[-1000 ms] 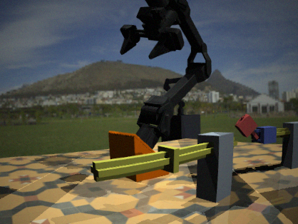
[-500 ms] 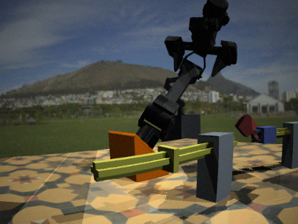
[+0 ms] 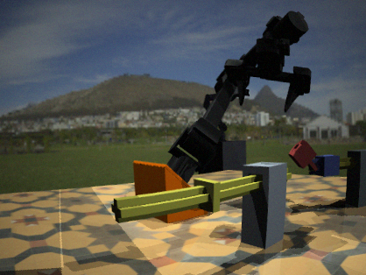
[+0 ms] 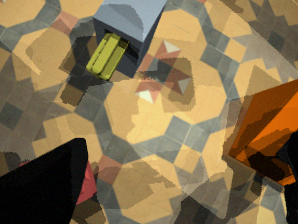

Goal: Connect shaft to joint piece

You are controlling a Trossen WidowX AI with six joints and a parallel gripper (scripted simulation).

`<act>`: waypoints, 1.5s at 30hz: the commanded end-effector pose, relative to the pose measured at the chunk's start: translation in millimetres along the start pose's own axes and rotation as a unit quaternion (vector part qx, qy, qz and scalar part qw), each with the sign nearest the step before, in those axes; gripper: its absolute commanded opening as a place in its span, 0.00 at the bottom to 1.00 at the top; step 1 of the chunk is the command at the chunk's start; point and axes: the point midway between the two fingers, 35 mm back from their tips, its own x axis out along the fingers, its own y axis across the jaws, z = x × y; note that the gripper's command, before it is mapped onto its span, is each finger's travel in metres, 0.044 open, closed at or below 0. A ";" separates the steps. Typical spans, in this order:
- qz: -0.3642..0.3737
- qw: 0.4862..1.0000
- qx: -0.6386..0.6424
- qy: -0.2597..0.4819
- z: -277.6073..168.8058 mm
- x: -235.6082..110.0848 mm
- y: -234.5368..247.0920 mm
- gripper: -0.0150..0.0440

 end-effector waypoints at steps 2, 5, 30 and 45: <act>0.001 0.998 -0.064 0.017 -2.5 5.0 2.7 1.00; 0.002 0.994 -0.108 0.027 -3.2 8.2 3.5 1.00; 0.044 0.888 -0.447 0.097 -10.6 33.9 9.1 1.00; 0.092 0.770 -0.620 0.122 -16.2 48.2 11.7 1.00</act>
